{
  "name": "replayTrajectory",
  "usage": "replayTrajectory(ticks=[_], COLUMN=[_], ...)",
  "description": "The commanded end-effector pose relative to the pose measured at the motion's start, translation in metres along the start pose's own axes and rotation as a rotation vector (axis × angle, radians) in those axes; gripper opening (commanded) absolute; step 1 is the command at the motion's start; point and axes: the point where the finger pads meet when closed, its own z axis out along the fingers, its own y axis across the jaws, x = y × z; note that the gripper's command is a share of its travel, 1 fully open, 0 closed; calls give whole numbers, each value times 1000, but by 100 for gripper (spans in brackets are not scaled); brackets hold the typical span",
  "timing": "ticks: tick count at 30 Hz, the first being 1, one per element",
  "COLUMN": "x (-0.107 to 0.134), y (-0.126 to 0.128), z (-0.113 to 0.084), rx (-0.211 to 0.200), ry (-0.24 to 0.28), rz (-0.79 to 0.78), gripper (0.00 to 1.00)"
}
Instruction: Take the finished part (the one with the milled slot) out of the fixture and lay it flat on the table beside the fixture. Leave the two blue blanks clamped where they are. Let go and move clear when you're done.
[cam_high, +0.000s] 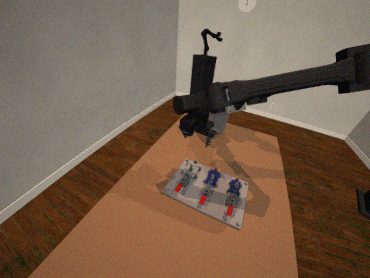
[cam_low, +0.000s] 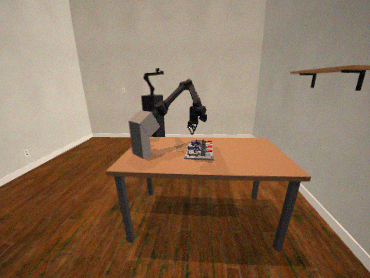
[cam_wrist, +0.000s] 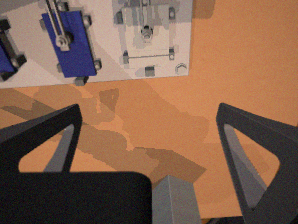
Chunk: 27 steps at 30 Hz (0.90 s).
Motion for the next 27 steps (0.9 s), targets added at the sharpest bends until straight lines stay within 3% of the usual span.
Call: replayTrajectory(ticks=[1, 27], x=[-14, -13], y=[-6, -3], z=[-12, -15], rx=[-4, -1], ry=[-20, -25], rz=[-70, -72], gripper=[100, 100])
